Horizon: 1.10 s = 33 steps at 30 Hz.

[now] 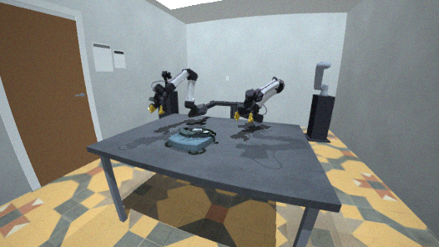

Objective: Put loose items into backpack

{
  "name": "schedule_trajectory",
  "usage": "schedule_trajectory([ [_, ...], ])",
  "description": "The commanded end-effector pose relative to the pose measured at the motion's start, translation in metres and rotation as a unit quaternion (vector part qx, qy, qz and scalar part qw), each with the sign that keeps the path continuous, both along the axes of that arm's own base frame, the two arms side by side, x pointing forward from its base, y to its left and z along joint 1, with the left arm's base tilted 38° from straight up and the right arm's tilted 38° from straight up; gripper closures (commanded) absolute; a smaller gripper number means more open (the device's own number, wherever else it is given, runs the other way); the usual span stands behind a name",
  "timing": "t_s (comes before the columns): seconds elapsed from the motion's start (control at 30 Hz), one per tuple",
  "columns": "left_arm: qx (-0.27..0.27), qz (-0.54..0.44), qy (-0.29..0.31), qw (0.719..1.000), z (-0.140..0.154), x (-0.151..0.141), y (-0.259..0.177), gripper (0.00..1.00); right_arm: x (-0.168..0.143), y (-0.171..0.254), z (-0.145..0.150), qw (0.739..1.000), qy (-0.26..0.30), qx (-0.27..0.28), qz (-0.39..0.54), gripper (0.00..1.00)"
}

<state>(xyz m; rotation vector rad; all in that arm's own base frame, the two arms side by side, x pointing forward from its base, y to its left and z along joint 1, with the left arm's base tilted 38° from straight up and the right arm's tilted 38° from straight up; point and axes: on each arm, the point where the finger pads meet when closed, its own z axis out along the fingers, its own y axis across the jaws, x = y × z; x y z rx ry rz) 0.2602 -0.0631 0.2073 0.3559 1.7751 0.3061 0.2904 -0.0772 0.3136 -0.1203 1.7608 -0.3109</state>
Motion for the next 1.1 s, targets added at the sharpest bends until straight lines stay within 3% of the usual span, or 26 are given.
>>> schedule_trajectory([
  [0.0, 0.002, -0.033, 0.008, 0.999, 0.014, 0.0, 0.003, 0.1, -0.001, 0.002, 0.005, 1.0, -0.007, -0.003, 0.002, 0.1],
  [0.83, -0.069, 0.073, -0.053, 0.994, 0.126, 0.034, 0.142, 0.1, -0.001, 0.002, 0.005, 1.0, -0.007, -0.003, 0.002, 0.1],
  [1.07, -0.07, 0.065, -0.052, 0.994, 0.127, 0.037, 0.135, 0.1, -0.001, 0.002, 0.005, 1.0, -0.007, -0.003, 0.002, 0.1],
])
